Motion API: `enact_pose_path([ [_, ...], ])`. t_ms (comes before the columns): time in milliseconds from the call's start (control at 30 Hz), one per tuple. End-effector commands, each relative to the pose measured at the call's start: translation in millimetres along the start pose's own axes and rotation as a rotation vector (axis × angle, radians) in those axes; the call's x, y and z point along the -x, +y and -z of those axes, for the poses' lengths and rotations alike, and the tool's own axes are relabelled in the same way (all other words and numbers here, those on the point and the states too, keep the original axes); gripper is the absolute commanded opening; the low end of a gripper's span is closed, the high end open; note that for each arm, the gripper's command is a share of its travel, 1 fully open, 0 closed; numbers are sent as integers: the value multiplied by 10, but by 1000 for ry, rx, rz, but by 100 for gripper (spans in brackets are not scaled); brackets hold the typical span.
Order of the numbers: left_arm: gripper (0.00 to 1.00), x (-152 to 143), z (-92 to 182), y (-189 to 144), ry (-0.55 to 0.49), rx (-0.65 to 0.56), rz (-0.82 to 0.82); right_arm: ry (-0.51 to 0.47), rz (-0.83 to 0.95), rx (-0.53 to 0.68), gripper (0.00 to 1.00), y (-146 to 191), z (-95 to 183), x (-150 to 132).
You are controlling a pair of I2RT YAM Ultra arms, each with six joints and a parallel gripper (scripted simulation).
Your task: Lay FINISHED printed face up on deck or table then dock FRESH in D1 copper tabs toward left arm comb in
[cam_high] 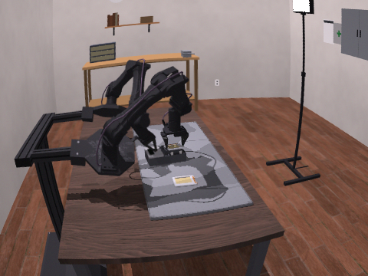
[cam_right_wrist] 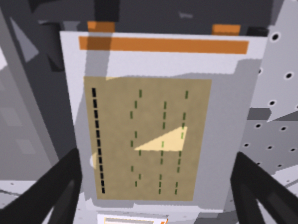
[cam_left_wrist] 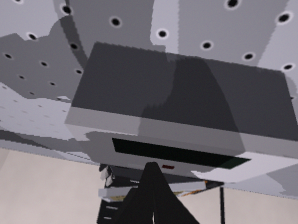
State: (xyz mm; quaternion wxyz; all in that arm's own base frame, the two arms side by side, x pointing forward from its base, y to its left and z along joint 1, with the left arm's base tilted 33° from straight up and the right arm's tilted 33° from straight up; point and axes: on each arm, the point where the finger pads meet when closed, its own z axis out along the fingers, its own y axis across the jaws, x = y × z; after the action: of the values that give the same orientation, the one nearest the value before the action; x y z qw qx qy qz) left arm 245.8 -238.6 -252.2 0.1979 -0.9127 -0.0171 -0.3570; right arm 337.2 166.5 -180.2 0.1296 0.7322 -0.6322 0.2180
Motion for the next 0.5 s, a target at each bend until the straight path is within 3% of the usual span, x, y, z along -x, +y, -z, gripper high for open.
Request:
enact_pose_path([
  [0, 0, 467, -245, -352, -159, -97, -106, -45, 4, -13, 0, -24, 111, 87],
  [467, 0, 467, -245, -352, -159, -97, -106, -48, 9, -8, 0, 7, 110, 86],
])
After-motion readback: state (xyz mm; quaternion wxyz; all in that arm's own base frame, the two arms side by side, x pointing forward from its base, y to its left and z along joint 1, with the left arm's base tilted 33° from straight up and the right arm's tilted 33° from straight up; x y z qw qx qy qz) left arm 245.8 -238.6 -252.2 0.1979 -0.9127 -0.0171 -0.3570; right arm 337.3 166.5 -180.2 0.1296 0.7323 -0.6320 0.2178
